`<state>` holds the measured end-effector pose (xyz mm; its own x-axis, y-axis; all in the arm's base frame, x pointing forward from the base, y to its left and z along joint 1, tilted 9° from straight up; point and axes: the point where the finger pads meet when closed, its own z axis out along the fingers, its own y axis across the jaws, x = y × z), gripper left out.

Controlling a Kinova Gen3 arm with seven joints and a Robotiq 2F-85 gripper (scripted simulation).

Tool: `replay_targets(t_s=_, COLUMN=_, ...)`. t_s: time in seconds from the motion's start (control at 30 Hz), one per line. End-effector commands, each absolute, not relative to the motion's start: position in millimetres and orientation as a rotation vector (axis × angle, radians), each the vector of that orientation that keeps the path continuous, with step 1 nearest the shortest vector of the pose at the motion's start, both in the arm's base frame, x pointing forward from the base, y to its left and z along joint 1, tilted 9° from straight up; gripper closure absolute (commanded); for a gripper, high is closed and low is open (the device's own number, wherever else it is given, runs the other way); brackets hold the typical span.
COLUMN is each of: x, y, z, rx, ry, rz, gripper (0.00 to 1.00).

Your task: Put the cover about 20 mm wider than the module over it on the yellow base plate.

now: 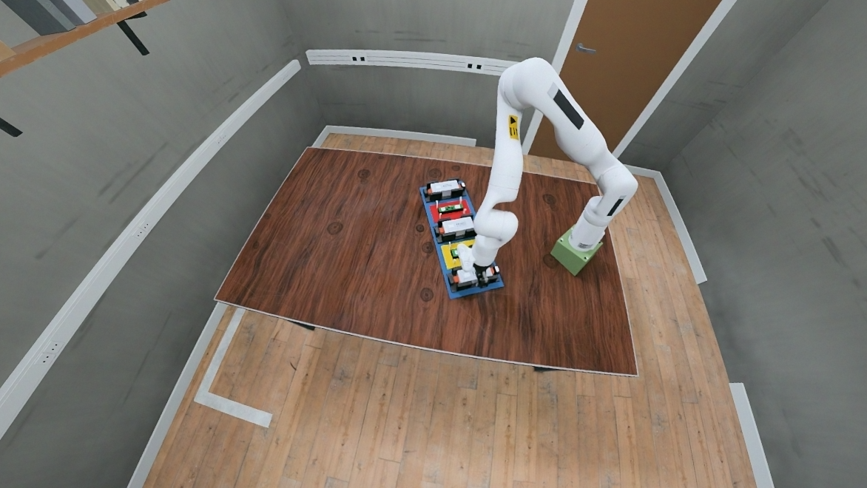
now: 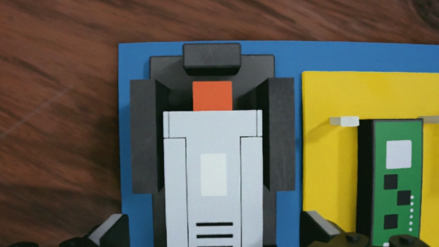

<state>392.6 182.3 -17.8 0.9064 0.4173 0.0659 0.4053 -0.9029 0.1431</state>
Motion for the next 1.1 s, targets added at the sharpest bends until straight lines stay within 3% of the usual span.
replay_targets(t_s=0.0, x=393, y=182, z=-19, rx=2.944, ry=0.638, rz=0.146, gripper=0.0)
replay_targets(t_s=0.93, x=395, y=181, z=-33, rx=2.944, ry=0.638, rz=0.146, gripper=0.0)
replay_targets(t_s=0.97, x=395, y=181, z=-33, rx=2.944, ry=0.638, rz=0.146, gripper=0.3)
replay_targets(t_s=1.07, x=395, y=181, z=-33, rx=2.944, ry=0.638, rz=0.146, gripper=0.3)
